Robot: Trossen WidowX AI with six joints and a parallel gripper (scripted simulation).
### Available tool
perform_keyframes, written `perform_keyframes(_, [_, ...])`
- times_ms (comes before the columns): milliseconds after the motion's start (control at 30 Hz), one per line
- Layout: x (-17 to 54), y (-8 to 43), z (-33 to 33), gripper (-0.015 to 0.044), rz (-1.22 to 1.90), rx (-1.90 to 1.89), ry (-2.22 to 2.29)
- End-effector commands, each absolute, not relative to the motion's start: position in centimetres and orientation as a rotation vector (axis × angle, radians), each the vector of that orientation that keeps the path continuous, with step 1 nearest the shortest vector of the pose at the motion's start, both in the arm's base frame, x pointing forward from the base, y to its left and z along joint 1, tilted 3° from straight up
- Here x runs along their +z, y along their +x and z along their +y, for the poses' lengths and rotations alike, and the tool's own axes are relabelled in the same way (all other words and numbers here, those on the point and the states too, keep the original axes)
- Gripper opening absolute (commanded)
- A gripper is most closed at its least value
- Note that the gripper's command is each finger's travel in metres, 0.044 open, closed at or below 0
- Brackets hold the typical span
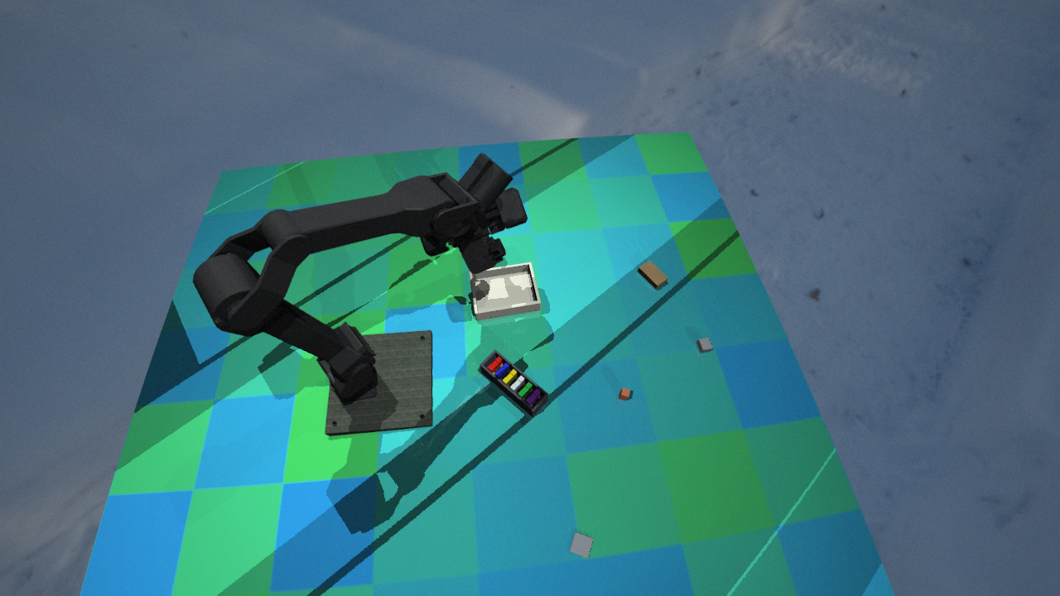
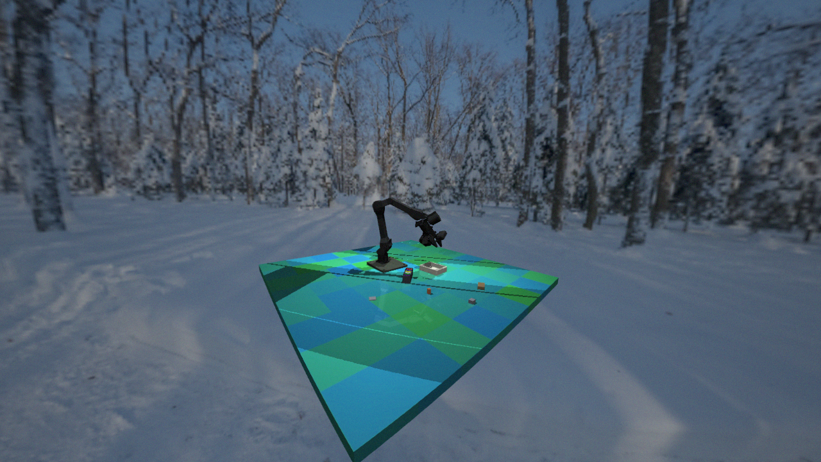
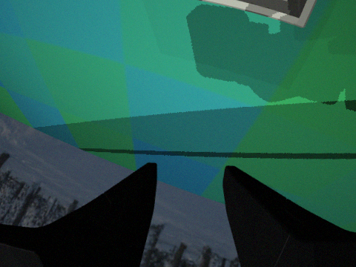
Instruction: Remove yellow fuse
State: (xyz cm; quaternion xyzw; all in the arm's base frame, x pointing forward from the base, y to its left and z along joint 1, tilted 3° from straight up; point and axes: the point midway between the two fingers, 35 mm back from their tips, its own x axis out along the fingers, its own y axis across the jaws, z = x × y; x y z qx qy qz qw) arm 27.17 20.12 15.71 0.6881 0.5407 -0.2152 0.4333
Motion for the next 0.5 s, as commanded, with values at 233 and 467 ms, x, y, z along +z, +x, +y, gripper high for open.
perform_keyframes(233, [14.3, 29.6, 14.3, 0.0067, 1.259, -0.343, 1.235])
perform_keyframes(467, [13.0, 30.4, 7.9, 0.0067, 1.258, -0.166, 0.672])
